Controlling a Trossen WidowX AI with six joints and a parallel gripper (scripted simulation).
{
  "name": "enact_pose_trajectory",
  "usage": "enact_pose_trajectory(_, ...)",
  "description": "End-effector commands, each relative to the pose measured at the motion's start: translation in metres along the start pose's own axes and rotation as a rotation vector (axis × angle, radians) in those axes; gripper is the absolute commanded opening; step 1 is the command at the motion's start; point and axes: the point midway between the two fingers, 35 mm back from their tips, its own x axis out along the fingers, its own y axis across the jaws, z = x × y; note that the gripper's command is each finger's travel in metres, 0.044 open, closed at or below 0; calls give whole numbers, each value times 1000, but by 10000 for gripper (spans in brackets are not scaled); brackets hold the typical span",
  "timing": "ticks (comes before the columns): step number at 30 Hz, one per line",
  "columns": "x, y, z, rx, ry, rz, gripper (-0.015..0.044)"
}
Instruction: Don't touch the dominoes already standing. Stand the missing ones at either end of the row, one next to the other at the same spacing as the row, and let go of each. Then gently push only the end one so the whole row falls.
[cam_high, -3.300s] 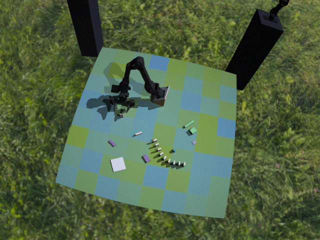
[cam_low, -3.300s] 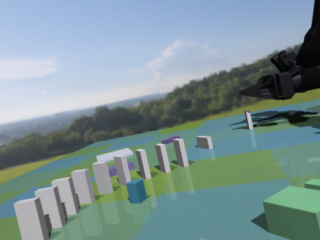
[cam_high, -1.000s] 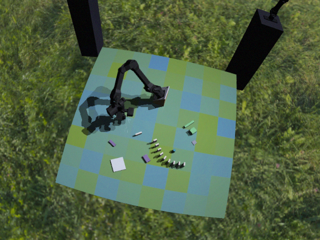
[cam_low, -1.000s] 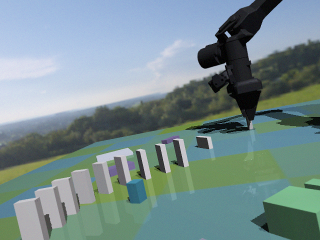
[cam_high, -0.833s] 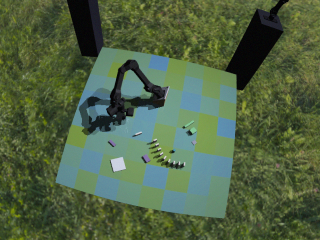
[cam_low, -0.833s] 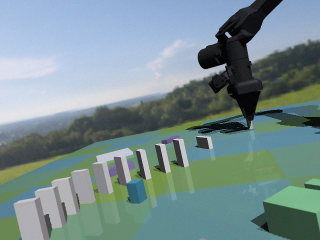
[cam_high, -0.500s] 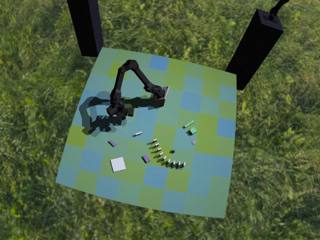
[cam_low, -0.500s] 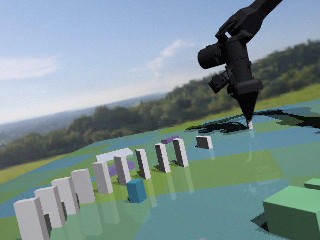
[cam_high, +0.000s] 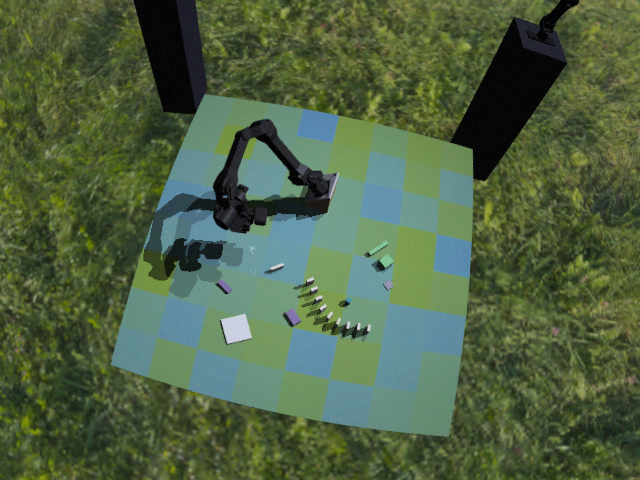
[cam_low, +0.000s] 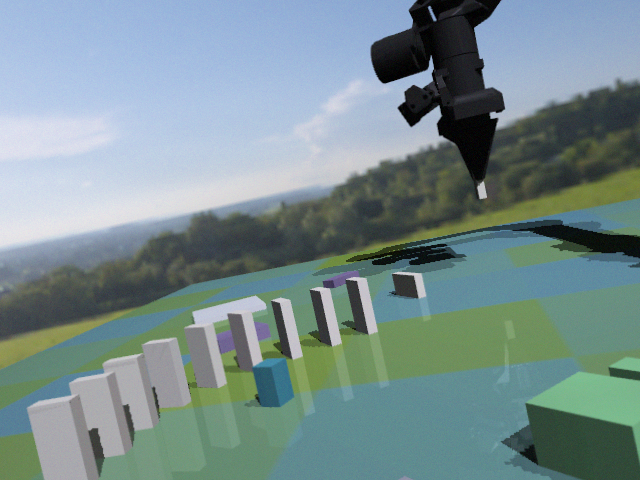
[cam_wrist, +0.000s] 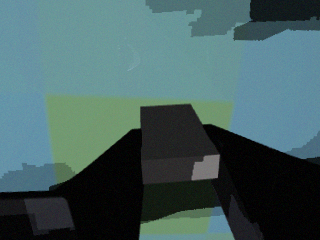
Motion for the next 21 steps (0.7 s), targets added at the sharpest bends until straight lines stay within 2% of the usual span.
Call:
enact_pose_trajectory(1, -54, 0, -9, -1, 5, -16, 107)
enact_pose_trajectory(8, -54, 0, -8, -3, 5, -15, 107)
enact_pose_trajectory(11, -54, 13, 9, -41, -2, -6, 107)
enact_pose_trajectory(21, -57, 148, 104, -342, -18, 24, 107)
